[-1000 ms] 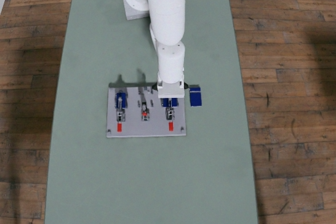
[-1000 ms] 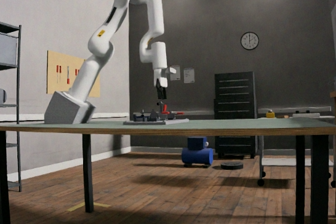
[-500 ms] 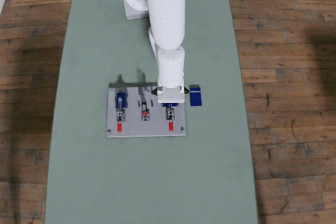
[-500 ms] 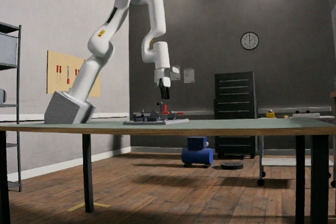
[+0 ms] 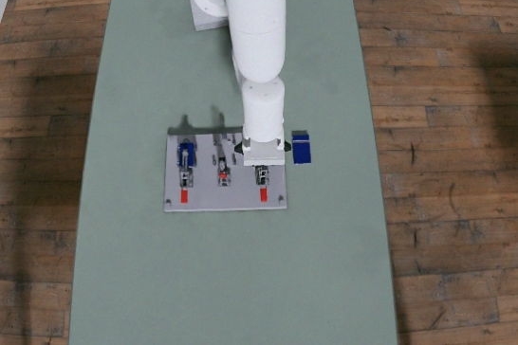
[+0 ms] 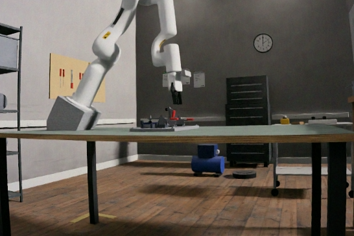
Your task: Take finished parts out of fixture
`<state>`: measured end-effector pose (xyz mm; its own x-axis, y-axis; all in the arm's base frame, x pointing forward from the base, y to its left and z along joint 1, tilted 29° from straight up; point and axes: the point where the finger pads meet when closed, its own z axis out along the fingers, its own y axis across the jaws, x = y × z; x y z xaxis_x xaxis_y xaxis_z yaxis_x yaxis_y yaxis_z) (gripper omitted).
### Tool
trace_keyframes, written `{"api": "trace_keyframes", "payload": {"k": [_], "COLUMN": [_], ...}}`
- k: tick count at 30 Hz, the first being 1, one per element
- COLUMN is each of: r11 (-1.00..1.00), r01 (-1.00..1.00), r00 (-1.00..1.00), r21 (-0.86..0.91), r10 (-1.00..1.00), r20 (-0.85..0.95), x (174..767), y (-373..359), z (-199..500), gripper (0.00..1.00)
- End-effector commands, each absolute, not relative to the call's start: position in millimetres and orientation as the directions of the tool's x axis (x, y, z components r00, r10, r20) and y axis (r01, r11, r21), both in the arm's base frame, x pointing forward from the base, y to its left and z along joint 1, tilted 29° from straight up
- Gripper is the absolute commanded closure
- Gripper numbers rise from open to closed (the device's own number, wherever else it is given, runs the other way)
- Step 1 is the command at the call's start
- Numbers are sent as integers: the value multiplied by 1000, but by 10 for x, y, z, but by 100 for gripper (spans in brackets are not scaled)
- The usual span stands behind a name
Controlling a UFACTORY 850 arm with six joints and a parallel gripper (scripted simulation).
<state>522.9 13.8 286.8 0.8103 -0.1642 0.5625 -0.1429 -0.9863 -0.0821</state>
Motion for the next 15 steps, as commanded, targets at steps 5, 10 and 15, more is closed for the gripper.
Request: {"api": "trace_keyframes", "payload": {"k": [5, 10, 15], "r11": [-986, -986, -986], "r01": [-144, -144, -144], "r00": [818, 818, 818], "r21": [-79, -80, -80], "r10": [-164, -164, -164], "r20": [551, 551, 551], "x": [5327, 5401, 5468], "y": [121, 107, 94], "z": [2931, 2972, 3009], "gripper": [52, 52, 52]}}
